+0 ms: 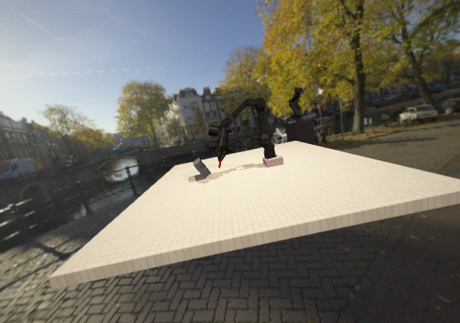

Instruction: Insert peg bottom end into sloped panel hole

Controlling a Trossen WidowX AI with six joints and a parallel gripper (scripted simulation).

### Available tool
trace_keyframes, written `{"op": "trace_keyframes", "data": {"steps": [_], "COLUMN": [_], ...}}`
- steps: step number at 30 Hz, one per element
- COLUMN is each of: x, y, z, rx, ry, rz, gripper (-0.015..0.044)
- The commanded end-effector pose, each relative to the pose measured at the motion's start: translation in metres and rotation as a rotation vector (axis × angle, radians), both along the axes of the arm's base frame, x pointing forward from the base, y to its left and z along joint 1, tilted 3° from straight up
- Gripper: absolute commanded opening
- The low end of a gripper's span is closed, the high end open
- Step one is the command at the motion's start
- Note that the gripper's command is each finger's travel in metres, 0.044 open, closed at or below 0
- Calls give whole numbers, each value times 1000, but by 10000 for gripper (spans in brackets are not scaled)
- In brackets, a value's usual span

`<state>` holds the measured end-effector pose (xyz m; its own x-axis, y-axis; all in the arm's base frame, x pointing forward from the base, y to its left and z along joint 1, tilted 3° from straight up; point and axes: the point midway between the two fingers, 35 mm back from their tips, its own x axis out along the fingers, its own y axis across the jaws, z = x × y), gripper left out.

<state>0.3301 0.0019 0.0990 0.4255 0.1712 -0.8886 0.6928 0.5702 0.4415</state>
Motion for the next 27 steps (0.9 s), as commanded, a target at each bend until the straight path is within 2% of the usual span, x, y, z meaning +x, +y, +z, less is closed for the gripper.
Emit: {"op": "trace_keyframes", "data": {"steps": [1, 27], "x": [-1, 1], "y": [-3, -21], "z": [-1, -1], "rx": [34, 199], "ry": [-6, -50], "rz": [-56, -330], "gripper": [0, 0]}}
